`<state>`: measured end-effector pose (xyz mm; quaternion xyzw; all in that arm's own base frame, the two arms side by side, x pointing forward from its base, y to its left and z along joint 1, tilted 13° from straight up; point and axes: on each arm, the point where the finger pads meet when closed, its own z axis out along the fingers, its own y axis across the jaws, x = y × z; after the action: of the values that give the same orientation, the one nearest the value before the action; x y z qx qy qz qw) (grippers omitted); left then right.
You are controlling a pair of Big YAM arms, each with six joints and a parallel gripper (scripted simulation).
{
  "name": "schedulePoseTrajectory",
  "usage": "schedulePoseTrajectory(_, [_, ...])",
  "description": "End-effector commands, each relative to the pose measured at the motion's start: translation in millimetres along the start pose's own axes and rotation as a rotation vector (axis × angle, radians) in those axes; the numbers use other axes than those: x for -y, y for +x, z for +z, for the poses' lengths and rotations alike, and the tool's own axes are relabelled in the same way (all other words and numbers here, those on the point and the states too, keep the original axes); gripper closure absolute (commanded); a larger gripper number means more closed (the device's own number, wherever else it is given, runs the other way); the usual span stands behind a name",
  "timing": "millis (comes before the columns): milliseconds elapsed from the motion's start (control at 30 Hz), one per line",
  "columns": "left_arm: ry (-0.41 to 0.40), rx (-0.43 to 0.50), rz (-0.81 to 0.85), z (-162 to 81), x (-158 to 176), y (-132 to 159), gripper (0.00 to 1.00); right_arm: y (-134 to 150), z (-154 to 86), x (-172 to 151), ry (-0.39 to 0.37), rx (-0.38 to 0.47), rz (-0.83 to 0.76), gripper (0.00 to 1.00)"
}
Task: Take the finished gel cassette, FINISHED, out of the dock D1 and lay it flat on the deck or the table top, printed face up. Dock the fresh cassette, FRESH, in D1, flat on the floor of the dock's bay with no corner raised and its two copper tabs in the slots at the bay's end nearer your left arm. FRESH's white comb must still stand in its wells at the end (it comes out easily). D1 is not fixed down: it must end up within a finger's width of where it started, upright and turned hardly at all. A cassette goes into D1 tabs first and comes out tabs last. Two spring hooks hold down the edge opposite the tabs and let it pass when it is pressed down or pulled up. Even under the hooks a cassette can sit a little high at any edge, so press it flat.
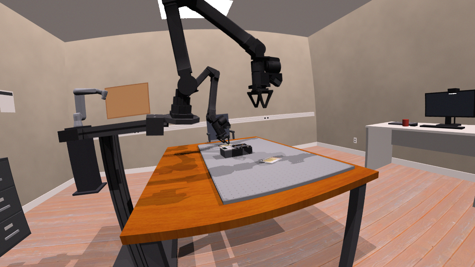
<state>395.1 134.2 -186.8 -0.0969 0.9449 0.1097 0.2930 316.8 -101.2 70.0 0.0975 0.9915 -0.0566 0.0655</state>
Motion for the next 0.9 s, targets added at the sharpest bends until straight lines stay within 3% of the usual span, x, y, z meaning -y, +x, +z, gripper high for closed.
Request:
schedulePoseTrajectory(0, [0.006, 0.000, 0.001, -6, 5, -2, 0.02, -22, -14, 3, -0.001, 0.030, -0.008, 0.00])
schedulePoseTrajectory(867, [0.010, -0.002, 0.000, -21, 7, -1, 0.02, -22, -14, 3, -0.001, 0.030, -0.008, 0.00])
